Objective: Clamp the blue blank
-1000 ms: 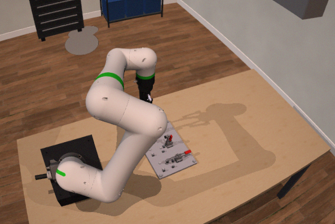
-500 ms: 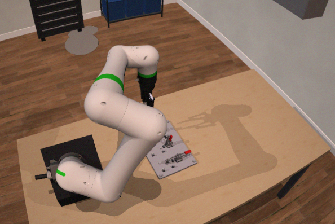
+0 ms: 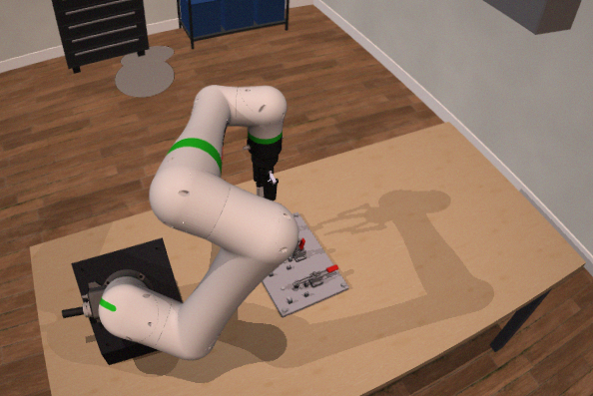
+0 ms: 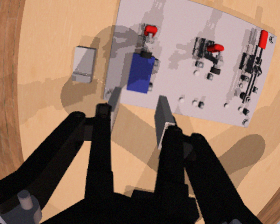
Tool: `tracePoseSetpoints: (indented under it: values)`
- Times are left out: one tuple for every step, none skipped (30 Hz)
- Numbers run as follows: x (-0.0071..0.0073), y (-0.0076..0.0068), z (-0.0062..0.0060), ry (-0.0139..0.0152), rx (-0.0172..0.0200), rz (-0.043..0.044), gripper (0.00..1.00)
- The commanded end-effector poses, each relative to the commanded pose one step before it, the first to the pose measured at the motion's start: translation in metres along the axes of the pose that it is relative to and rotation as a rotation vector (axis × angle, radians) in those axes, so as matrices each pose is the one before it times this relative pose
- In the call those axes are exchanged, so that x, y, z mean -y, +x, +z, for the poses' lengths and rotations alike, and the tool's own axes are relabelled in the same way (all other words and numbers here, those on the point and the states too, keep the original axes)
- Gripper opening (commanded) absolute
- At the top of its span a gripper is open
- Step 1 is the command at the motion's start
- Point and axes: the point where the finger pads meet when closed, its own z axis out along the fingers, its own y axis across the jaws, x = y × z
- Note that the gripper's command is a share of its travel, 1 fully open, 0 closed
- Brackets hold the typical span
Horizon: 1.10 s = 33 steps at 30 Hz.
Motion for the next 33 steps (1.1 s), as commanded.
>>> tracePoseSetpoints:
  values:
    - [0.00009, 0.00011, -0.00023, 0.0003, -0.00037, 0.00002, 0.28]
    - [0.0, 0.0, 0.0, 0.0, 0.0, 0.0, 0.28]
    - [0.0, 0.0, 0.0, 0.0, 0.0, 0.0, 0.28]
    - [0.0, 0.0, 0.0, 0.0, 0.0, 0.0, 0.28]
    - [0.0, 0.0, 0.0, 0.0, 0.0, 0.0, 0.28]
    - [0.0, 0.0, 0.0, 0.0, 0.0, 0.0, 0.28]
    - [0.0, 0.0, 0.0, 0.0, 0.0, 0.0, 0.28]
    - [0.0, 0.0, 0.0, 0.0, 0.0, 0.0, 0.28]
    - [0.0, 0.0, 0.0, 0.0, 0.0, 0.0, 0.28]
    - [0.0, 0.0, 0.0, 0.0, 0.0, 0.0, 0.28]
    - [0.0, 0.0, 0.0, 0.0, 0.0, 0.0, 0.28]
    - [0.0, 0.0, 0.00016, 0.0, 0.0, 0.0, 0.28]
    - [0.0, 0.0, 0.00098, 0.0, 0.0, 0.0, 0.28]
    - [0.0, 0.0, 0.0023, 0.0, 0.0, 0.0, 0.28]
    - [0.0, 0.0, 0.0038, 0.0, 0.0, 0.0, 0.28]
    - [0.0, 0.0, 0.00524, 0.0, 0.0, 0.0, 0.28]
    - [0.0, 0.0, 0.00642, 0.0, 0.0, 0.0, 0.28]
    - [0.0, 0.0, 0.00719, 0.0, 0.0, 0.0, 0.28]
    - [0.0, 0.0, 0.00747, 0.0, 0.0, 0.0, 0.28]
    - [0.0, 0.0, 0.00723, 0.0, 0.0, 0.0, 0.28]
    - [0.0, 0.0, 0.0, 0.0, 0.0, 0.0, 0.28]
    - [0.0, 0.0, 0.0, 0.0, 0.0, 0.0, 0.28]
    - [0.0, 0.0, 0.00649, 0.0, 0.0, 0.0, 0.28]
    - [0.0, 0.0, 0.00532, 0.0, 0.0, 0.0, 0.28]
    - [0.0, 0.0, 0.00388, 0.0, 0.0, 0.0, 0.28]
    - [0.0, 0.0, 0.00235, 0.0, 0.0, 0.0, 0.28]
    - [0.0, -0.00001, 0.001, 0.00001, 0.0, -0.00001, 0.28]
    - [0.0, 0.0, 0.00016, 0.0, 0.0, 0.0, 0.28]
    - [0.0, 0.00008, 0.0, 0.0, 0.0, 0.0, 0.28]
    - [0.0, 0.00049, 0.0, 0.0, 0.0, 0.0, 0.28]
    - [0.0, 0.00121, 0.0, 0.0, 0.0, 0.0, 0.28]
    - [0.0, 0.00213, 0.0, 0.0, 0.0, 0.0, 0.28]
    - [0.0, 0.00312, 0.0, 0.0, 0.0, 0.0, 0.28]
